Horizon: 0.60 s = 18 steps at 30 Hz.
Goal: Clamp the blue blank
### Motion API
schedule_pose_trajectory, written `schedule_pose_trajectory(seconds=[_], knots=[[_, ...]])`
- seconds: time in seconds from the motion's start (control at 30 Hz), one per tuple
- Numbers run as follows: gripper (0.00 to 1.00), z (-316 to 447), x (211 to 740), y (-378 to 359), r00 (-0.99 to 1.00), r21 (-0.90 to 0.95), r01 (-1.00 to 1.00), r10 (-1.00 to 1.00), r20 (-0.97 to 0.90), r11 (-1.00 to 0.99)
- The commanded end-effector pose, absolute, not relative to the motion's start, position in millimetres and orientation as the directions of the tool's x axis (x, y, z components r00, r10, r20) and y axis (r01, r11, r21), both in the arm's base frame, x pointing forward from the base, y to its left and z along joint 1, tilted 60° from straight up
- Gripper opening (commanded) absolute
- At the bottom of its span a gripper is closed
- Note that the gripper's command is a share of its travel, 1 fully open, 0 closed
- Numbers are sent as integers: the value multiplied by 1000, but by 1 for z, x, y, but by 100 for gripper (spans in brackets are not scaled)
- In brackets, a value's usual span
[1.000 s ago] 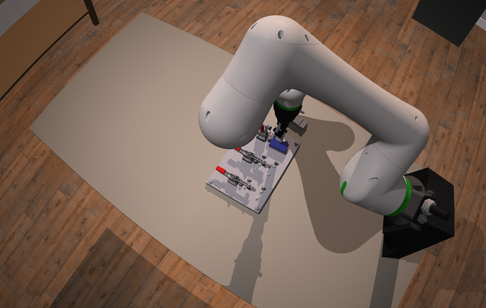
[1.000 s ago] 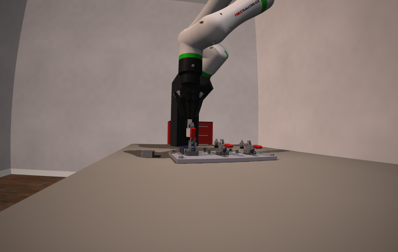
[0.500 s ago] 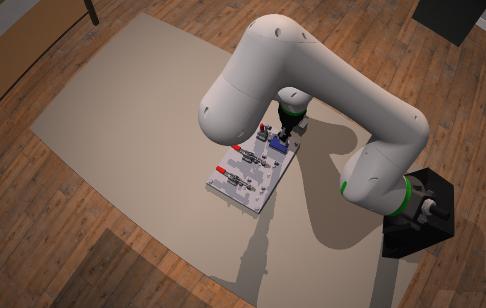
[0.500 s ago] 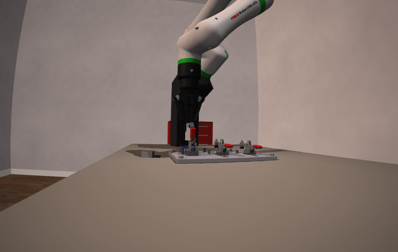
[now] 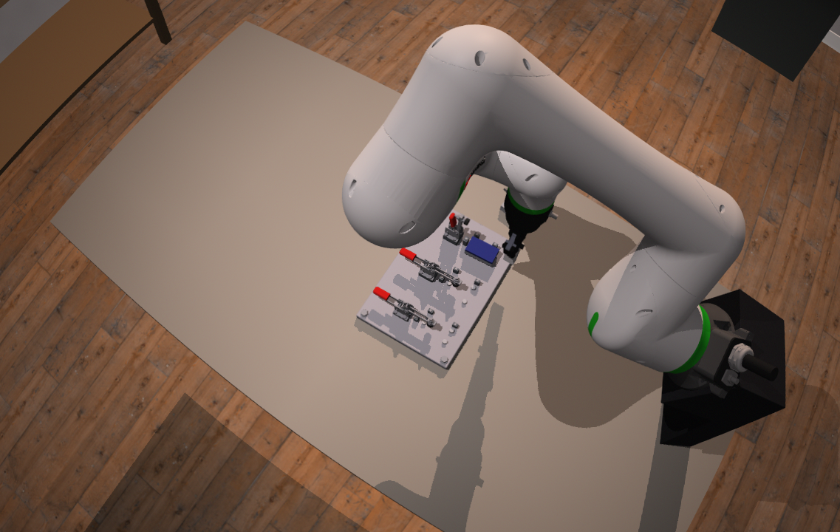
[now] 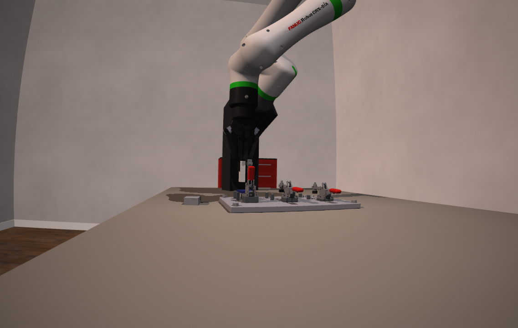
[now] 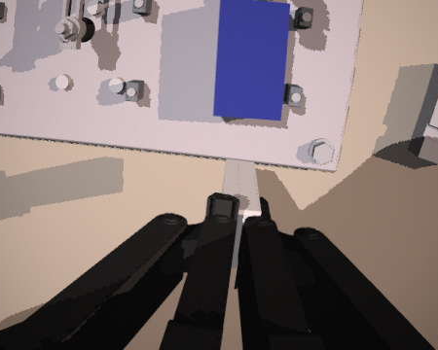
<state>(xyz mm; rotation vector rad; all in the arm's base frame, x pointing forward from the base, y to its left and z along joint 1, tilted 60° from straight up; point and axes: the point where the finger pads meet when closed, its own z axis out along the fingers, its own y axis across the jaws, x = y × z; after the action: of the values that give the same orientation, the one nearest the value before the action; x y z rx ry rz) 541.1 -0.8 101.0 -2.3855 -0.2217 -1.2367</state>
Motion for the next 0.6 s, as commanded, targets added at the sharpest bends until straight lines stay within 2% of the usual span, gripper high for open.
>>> schedule_pose_trajectory(seconds=[0.0, 0.57], knots=[[0, 100, 540, -1, 587, -309, 336, -59, 808, -890], [0, 83, 564, 14, 587, -309, 336, -59, 808, -890]])
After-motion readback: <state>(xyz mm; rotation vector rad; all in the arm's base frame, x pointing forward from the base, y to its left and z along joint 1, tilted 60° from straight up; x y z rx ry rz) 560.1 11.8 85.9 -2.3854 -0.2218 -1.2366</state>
